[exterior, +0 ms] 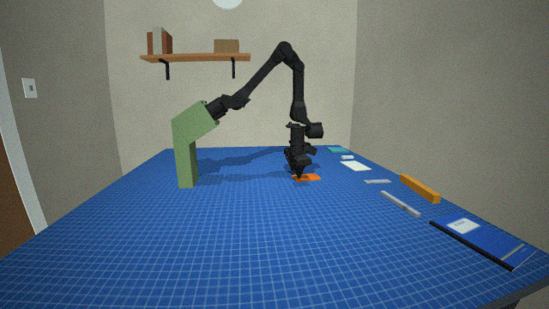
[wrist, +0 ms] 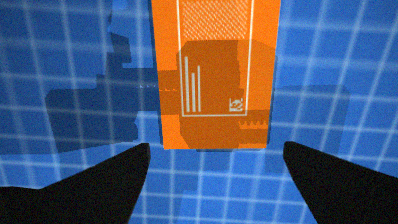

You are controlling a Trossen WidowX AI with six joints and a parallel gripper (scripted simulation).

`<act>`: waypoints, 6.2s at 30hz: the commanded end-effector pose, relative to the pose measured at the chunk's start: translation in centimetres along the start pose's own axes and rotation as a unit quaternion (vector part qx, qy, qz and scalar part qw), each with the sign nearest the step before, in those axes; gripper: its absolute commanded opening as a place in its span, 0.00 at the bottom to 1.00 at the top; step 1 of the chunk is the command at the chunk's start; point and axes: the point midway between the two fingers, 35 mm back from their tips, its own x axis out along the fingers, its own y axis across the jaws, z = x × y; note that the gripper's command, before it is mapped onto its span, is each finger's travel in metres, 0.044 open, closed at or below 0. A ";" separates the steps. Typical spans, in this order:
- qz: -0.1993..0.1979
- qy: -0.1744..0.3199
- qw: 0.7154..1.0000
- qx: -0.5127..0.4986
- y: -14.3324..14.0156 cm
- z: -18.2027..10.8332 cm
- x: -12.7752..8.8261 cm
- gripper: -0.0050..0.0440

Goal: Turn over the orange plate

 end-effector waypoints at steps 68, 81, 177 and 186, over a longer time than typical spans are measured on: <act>0.000 -0.007 1.000 0.000 0.1 0.5 1.0 0.88; 0.000 -0.007 1.000 0.000 0.1 0.6 1.0 0.88; -0.001 -0.007 1.000 0.000 0.1 0.5 1.5 0.88; -0.001 -0.007 1.000 0.000 0.1 0.5 1.5 0.88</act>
